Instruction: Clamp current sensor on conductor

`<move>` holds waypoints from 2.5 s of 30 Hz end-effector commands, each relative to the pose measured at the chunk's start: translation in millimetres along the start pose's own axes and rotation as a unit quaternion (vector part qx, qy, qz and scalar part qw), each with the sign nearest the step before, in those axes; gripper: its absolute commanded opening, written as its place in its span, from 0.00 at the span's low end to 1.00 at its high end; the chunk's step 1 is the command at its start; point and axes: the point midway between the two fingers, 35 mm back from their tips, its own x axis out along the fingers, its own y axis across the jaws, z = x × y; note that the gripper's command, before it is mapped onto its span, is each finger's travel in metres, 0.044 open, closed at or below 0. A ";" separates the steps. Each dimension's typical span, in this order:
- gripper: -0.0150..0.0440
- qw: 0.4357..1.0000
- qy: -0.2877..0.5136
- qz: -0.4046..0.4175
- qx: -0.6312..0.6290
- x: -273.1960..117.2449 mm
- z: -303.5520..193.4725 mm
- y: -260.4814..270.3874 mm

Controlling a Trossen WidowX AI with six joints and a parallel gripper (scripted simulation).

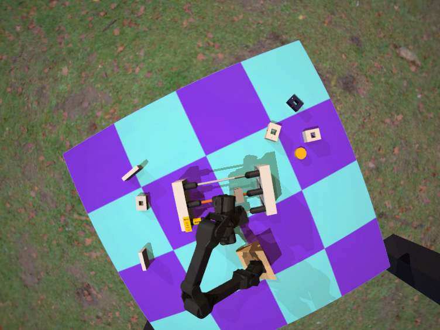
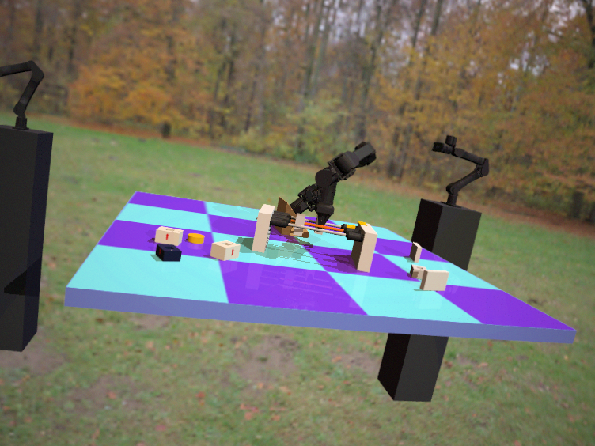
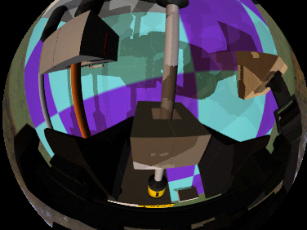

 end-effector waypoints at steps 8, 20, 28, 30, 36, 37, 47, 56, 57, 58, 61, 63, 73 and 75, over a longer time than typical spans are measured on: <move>0.68 1.000 0.000 0.000 -0.001 -0.1 0.1 0.1; 1.00 1.000 0.000 0.000 -0.001 -0.1 0.1 0.1; 1.00 1.000 -0.002 0.016 -0.002 -55.5 10.9 1.3; 1.00 1.000 -0.002 0.023 -0.003 -84.3 16.3 -3.0; 1.00 1.000 -0.002 0.025 -0.004 -94.3 18.1 -5.3; 1.00 1.000 -0.002 0.025 -0.004 -94.3 18.1 -5.3; 1.00 1.000 -0.002 0.025 -0.004 -94.3 18.1 -5.3; 1.00 1.000 -0.002 0.025 -0.004 -94.3 18.1 -5.3; 1.00 1.000 -0.002 0.025 -0.004 -94.3 18.1 -5.3; 1.00 1.000 -0.002 0.025 -0.004 -94.3 18.1 -5.3; 1.00 1.000 -0.002 0.025 -0.004 -94.3 18.1 -5.3; 1.00 1.000 -0.002 0.025 -0.004 -94.3 18.1 -5.3; 1.00 1.000 -0.002 0.025 -0.004 -94.3 18.1 -5.3; 1.00 1.000 -0.002 0.025 -0.004 -94.3 18.1 -5.3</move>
